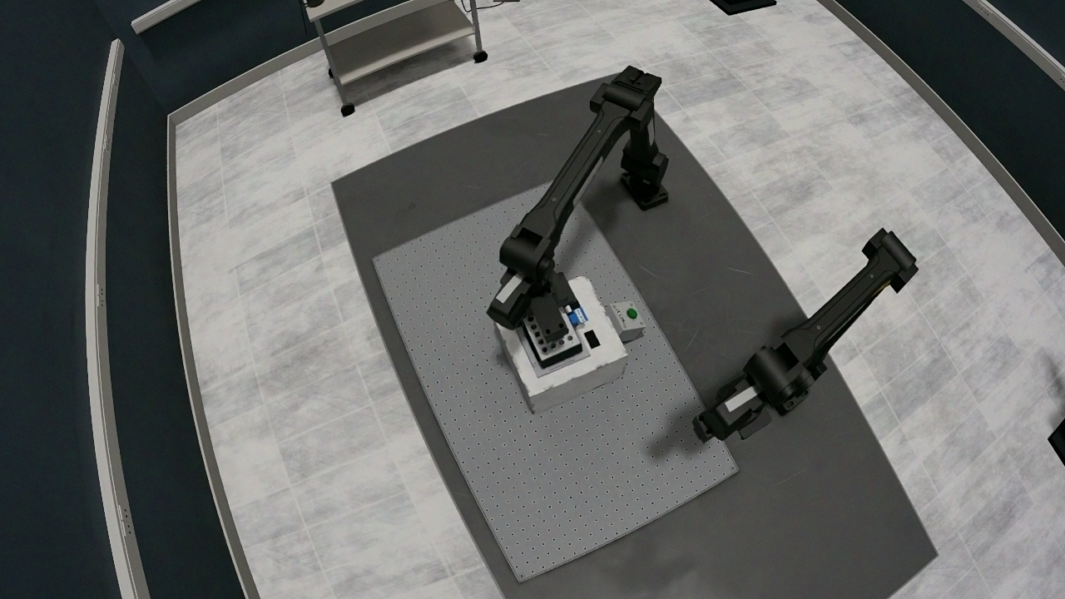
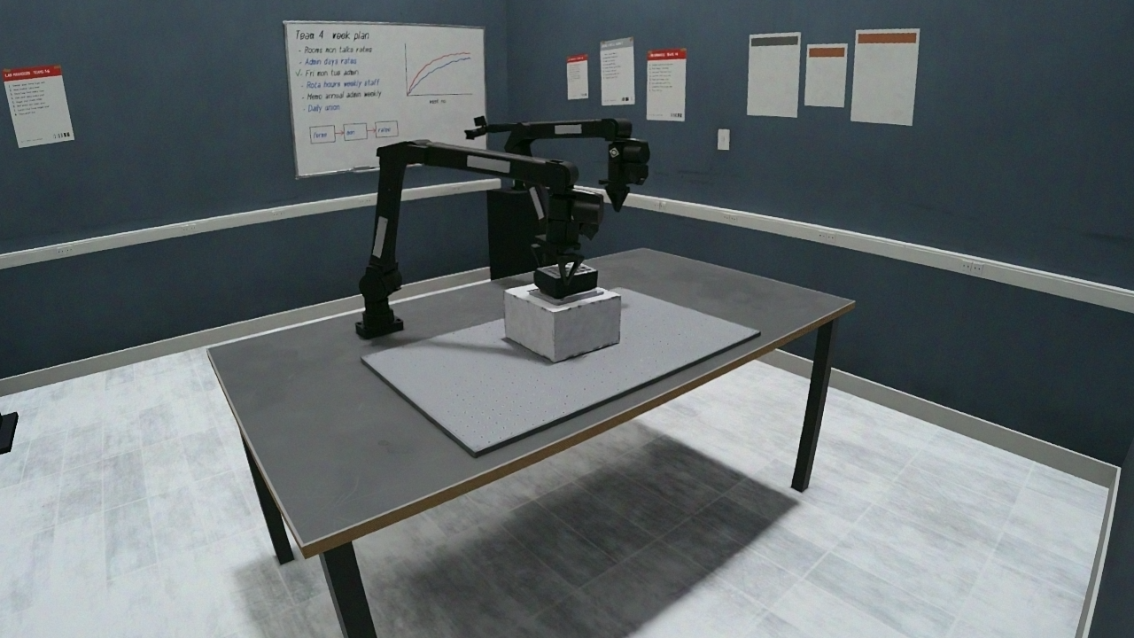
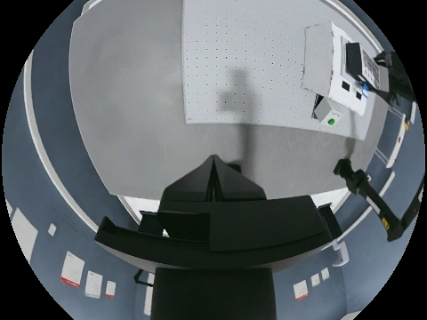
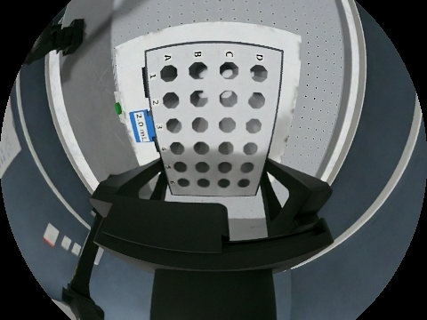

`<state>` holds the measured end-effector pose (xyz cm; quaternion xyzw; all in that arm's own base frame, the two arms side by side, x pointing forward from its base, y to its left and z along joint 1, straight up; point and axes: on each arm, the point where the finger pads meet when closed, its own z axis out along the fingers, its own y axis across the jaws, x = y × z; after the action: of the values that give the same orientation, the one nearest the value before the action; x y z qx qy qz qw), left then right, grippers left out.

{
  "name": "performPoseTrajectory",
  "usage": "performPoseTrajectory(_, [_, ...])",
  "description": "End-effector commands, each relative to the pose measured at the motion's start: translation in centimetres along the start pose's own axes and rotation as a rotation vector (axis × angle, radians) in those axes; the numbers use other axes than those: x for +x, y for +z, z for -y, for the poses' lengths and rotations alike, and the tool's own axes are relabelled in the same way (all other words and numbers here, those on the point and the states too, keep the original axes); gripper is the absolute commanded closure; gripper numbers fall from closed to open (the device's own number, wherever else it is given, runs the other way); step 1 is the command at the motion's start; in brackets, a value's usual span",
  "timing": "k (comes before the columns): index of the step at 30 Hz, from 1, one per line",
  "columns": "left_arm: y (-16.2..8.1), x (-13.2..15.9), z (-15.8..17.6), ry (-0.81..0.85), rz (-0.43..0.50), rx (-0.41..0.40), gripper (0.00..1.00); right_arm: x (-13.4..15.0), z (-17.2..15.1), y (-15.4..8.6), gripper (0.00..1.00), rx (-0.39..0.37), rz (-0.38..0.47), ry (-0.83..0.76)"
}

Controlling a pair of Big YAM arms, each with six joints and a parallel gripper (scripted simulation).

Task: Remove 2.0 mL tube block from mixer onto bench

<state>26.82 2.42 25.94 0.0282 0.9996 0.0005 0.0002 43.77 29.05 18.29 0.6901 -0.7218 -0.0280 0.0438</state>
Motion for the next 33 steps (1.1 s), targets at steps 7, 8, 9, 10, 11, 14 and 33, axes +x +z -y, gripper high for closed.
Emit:
performPoseTrajectory(7, [-2.4, -1.1, -0.4, -0.011, 0.061, -0.009, 1.0, -0.3, 1.2, -9.2, 1.0, 0.147, 0.111, 0.016])
performPoseTrajectory(8, [-2.4, -1.1, -0.4, -0.011, 0.061, -0.009, 1.0, -0.3, 1.2, -9.2, 1.0, 0.147, 0.111, 0.016])
performPoseTrajectory(9, [-2.4, -1.1, -0.4, -0.011, 0.061, -0.009, 1.0, -0.3, 1.2, -9.2, 1.0, 0.147, 0.111, 0.016])
performPoseTrajectory(10, [-2.5, -1.1, -0.4, -0.011, 0.062, -0.009, 1.0, -0.3, 1.2, -9.1, 1.0, 0.146, 0.111, 0.015])
performPoseTrajectory(11, [-2.5, -1.1, -0.4, -0.011, 0.062, -0.009, 1.0, -0.4, 1.2, -9.1, 1.0, 0.146, 0.11, 0.015])
performPoseTrajectory(14, [-2.6, -1.2, -0.4, -0.011, 0.065, -0.01, 1.0, -1.0, 1.0, -8.4, 1.0, 0.135, 0.103, 0.002])
performPoseTrajectory(33, [-1.7, -0.7, -0.3, -0.012, 0.04, -0.006, 1.0, -1.1, 2.2, -4.5, 1.0, 0.081, 0.064, 0.013])
